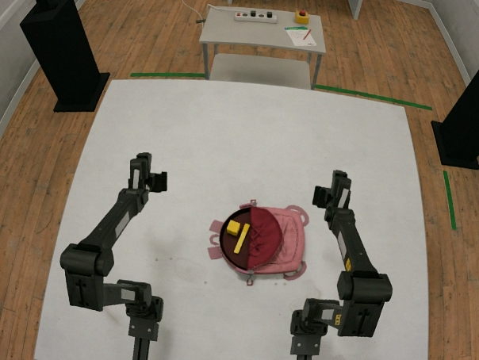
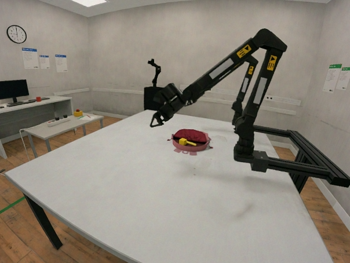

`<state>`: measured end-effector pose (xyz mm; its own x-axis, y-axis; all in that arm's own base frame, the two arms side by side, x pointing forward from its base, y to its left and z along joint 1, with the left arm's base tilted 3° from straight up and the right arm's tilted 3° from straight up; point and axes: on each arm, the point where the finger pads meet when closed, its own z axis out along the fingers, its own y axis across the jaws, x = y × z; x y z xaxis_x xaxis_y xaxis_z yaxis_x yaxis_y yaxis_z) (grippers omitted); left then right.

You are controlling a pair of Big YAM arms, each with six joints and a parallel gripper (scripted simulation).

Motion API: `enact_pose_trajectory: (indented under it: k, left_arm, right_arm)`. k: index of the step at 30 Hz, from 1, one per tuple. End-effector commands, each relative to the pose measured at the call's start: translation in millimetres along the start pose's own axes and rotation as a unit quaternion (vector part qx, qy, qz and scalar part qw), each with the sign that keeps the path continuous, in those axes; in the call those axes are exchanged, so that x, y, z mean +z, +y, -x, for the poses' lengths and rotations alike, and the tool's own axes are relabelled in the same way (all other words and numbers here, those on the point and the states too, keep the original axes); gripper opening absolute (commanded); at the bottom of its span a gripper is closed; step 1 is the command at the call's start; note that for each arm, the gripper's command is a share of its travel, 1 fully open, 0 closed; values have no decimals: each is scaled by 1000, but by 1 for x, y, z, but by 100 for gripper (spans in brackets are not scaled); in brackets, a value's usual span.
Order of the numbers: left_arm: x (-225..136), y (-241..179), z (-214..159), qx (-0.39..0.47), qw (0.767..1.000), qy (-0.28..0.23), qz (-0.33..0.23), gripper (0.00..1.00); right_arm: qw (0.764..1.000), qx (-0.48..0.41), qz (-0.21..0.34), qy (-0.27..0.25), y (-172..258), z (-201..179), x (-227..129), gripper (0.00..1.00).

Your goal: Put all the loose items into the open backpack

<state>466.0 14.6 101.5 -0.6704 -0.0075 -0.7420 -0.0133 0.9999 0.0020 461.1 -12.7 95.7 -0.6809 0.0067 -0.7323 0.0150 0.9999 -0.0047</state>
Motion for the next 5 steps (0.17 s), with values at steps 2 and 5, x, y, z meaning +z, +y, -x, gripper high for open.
enact_pose_trajectory:
  k: [2, 5]
  left_arm:
    - [2, -6, 32, 12, 1000, -20, -5, 90]
    - [2, -6, 32, 12, 1000, -20, -5, 90]
  right_arm:
    - [1000, -1, 1, -25, 1, 26, -3, 90]
    - [1000, -1, 1, -25, 1, 26, -3, 90]
